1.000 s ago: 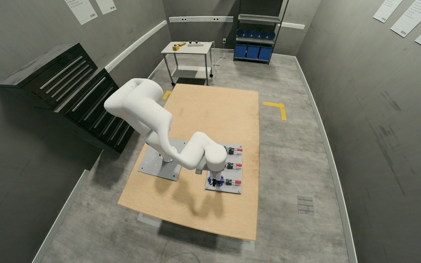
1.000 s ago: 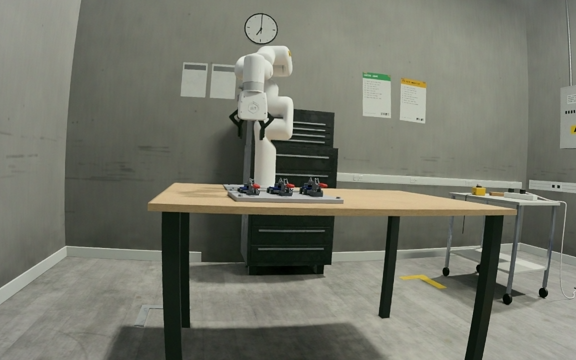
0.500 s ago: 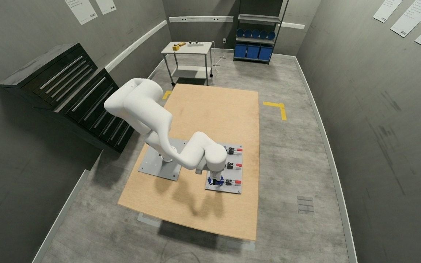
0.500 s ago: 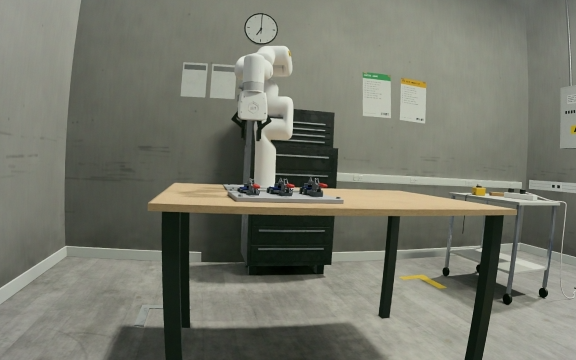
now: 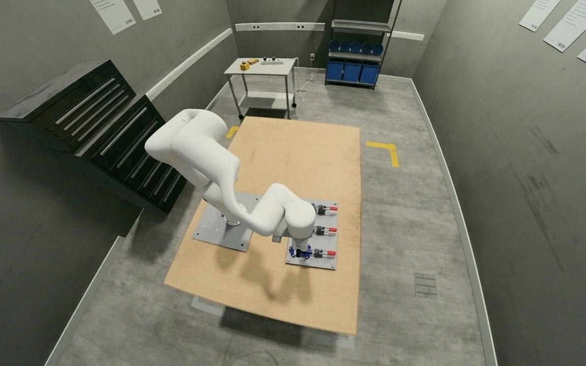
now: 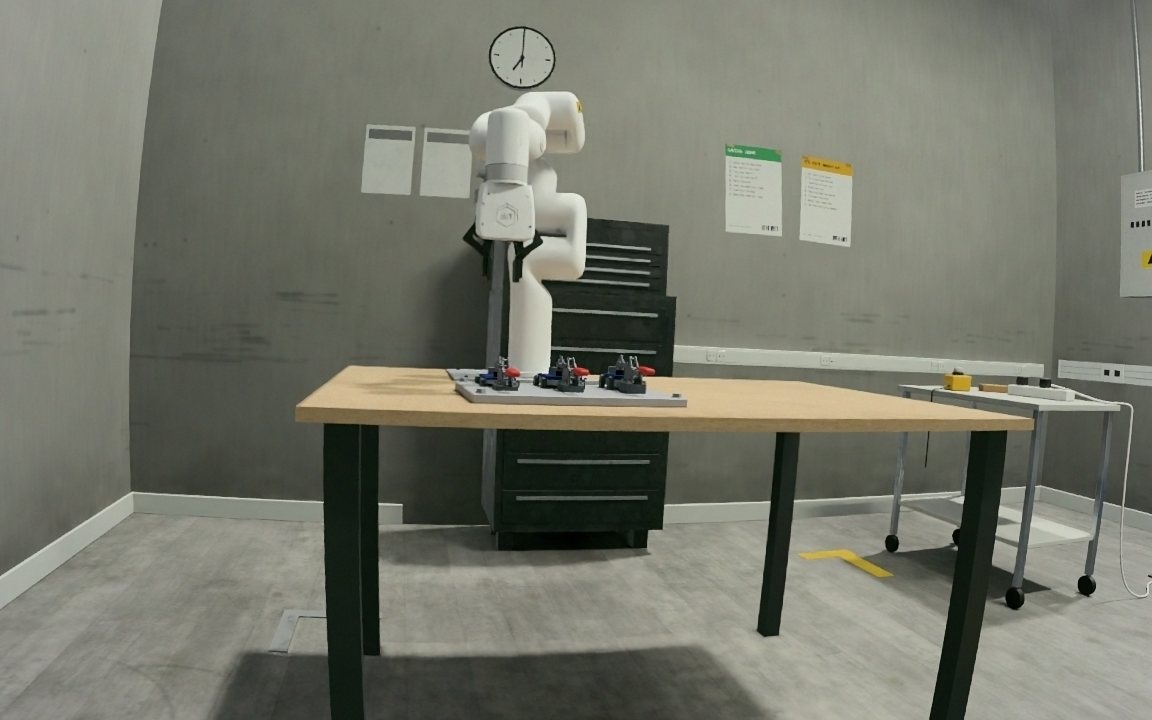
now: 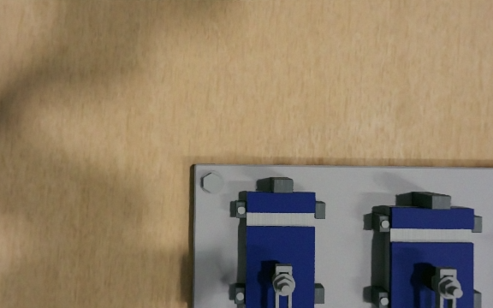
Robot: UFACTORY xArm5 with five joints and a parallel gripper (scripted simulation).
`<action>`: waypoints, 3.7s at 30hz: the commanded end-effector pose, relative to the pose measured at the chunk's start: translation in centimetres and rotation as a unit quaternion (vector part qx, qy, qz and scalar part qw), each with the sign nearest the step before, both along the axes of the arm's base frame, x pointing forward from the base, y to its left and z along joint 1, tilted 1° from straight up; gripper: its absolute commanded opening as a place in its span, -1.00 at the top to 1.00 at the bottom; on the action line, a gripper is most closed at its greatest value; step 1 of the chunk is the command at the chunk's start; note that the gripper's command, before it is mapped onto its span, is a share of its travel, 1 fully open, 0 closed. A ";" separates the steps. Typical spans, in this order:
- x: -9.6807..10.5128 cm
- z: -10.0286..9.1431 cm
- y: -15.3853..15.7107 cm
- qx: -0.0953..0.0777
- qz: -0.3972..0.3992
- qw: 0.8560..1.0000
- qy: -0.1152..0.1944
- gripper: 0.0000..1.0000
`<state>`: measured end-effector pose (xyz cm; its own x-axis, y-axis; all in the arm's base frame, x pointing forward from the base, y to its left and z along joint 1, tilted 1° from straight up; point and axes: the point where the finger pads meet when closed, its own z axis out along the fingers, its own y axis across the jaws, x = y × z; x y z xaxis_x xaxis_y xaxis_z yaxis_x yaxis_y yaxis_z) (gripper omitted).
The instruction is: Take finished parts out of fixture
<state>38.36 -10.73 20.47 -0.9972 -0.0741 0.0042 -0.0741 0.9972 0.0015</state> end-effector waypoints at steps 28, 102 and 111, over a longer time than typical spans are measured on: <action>0.1 0.2 0.0 -0.001 0.000 1.000 -0.002 0.03; 0.1 -2.4 -0.1 -0.001 0.000 1.000 -0.002 0.03; 0.1 -5.6 -0.1 -0.001 0.000 1.000 -0.002 0.03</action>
